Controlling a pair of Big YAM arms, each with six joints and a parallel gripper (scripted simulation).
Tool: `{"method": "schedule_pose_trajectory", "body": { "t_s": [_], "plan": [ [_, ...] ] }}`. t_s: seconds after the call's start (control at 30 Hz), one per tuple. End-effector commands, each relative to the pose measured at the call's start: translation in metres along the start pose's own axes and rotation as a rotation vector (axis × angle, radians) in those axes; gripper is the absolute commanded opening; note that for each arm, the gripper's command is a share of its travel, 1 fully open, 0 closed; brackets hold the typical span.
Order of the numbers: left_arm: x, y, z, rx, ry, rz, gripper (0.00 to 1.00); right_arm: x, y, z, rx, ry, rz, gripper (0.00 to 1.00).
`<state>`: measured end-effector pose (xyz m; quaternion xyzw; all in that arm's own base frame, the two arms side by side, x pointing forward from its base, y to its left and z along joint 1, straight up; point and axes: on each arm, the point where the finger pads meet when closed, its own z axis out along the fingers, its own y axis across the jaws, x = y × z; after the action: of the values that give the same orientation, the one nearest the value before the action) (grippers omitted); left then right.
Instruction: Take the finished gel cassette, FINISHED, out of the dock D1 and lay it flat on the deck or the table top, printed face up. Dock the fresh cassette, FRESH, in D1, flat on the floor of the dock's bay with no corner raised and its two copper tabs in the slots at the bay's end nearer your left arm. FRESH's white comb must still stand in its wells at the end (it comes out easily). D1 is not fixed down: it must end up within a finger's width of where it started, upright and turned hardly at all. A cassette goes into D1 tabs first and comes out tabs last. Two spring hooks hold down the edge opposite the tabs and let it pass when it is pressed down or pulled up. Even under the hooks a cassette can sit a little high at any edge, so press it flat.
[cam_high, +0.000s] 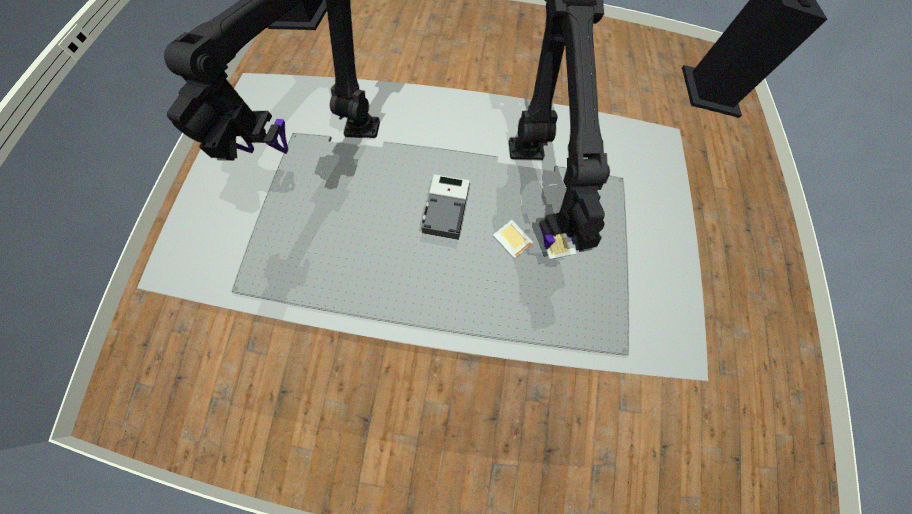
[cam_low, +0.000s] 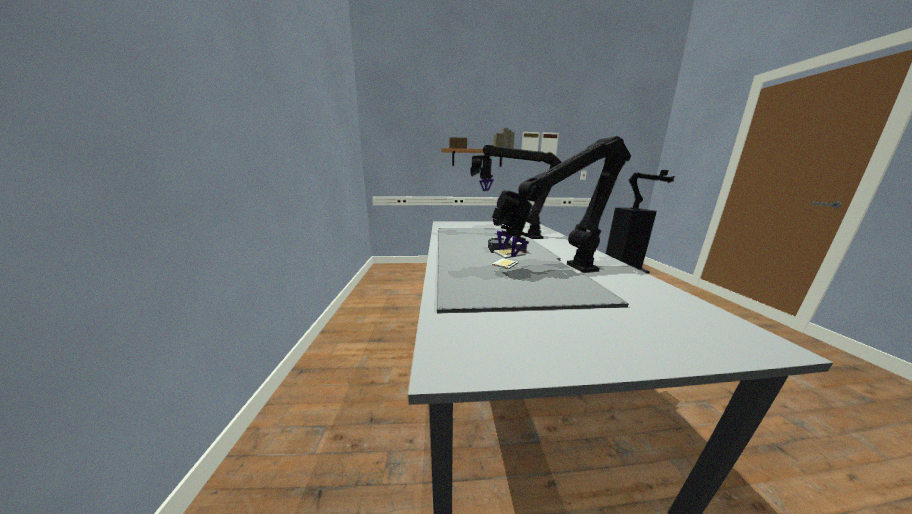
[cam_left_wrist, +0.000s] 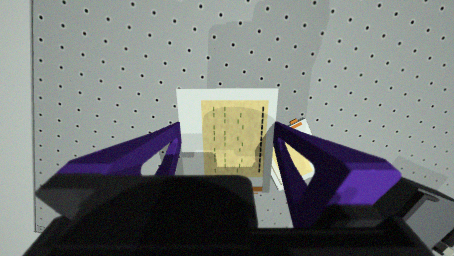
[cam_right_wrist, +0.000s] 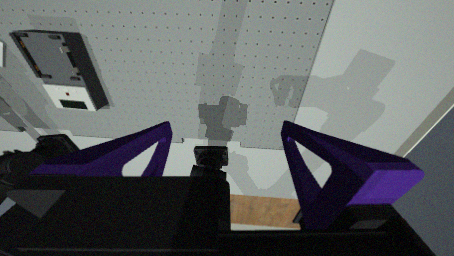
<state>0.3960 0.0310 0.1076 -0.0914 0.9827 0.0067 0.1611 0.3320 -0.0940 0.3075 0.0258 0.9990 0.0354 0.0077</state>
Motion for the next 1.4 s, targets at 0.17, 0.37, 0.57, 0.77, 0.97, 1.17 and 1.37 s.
{"method": "schedule_pose_trajectory", "body": {
  "t_s": [0.17, 0.37, 0.57, 0.77, 0.97, 1.17, 1.37],
  "plan": [
    [-0.009, 0.031, -0.004, 0.007, -0.049, -0.012, 0.00, -0.010, -0.005, -0.020, 0.002, -0.014, 0.020, 1.00],
    [-0.009, 0.031, -0.004, 0.007, -0.049, -0.012, 0.00, -0.010, -0.005, -0.020, 0.002, -0.014, 0.020, 1.00],
    [-0.007, 0.035, -0.001, -0.014, -0.060, 0.007, 0.00, -0.010, -0.005, -0.020, 0.002, -0.014, 0.020, 1.00],
    [-0.005, 0.042, 0.004, -0.014, -0.060, 0.007, 0.00, -0.010, -0.005, -0.020, 0.002, -0.014, 0.020, 1.00],
    [-0.004, 0.045, 0.006, -0.014, -0.060, 0.007, 0.00, -0.010, -0.005, -0.020, 0.002, -0.014, 0.020, 1.00],
    [-0.003, 0.045, 0.010, -0.017, -0.050, 0.001, 0.00, -0.010, -0.005, -0.020, 0.002, -0.014, 0.020, 1.00],
    [-0.002, 0.046, 0.014, -0.017, -0.050, 0.001, 0.00, -0.010, -0.005, -0.020, 0.002, -0.014, 0.020, 1.00]
  ]
}}
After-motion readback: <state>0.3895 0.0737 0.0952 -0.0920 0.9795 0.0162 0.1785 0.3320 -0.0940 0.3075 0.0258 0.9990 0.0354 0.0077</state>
